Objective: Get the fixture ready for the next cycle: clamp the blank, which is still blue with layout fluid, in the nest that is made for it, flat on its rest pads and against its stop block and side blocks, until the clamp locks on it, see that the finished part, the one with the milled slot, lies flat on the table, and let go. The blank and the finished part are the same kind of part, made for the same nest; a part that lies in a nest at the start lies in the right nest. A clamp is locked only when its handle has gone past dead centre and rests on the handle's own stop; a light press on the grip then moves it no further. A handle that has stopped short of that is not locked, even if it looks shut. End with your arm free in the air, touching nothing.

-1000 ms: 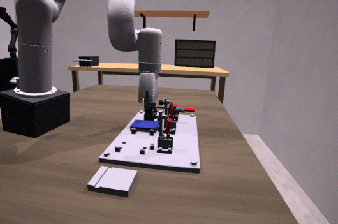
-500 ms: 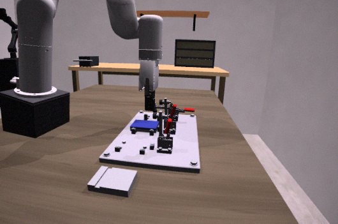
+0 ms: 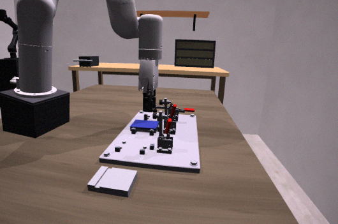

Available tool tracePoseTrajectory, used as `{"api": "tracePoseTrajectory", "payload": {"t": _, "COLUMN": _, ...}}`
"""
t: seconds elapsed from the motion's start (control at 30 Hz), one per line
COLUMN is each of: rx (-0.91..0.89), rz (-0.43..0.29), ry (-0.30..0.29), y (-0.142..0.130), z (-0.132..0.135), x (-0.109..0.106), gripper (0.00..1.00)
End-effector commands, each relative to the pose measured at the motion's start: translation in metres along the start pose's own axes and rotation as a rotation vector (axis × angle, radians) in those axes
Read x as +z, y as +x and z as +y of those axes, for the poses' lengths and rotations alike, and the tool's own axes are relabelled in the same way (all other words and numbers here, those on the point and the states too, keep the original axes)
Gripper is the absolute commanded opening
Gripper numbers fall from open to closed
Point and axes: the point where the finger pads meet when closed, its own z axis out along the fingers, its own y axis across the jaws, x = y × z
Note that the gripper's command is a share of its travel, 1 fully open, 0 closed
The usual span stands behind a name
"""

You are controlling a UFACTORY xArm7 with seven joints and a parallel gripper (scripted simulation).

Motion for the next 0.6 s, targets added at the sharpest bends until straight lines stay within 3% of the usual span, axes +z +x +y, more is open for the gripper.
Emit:
{"api": "tracePoseTrajectory", "payload": {"t": 0.0, "rx": 0.0, "rz": 0.003, "ry": 0.001, "y": 0.001, "z": -0.001, "x": -0.003, "gripper": 0.47}}
{"api": "tracePoseTrajectory", "payload": {"t": 0.57, "rx": 0.0, "rz": 0.003, "ry": 0.002, "y": 0.001, "z": 0.0, "x": -0.03, "gripper": 0.47}}
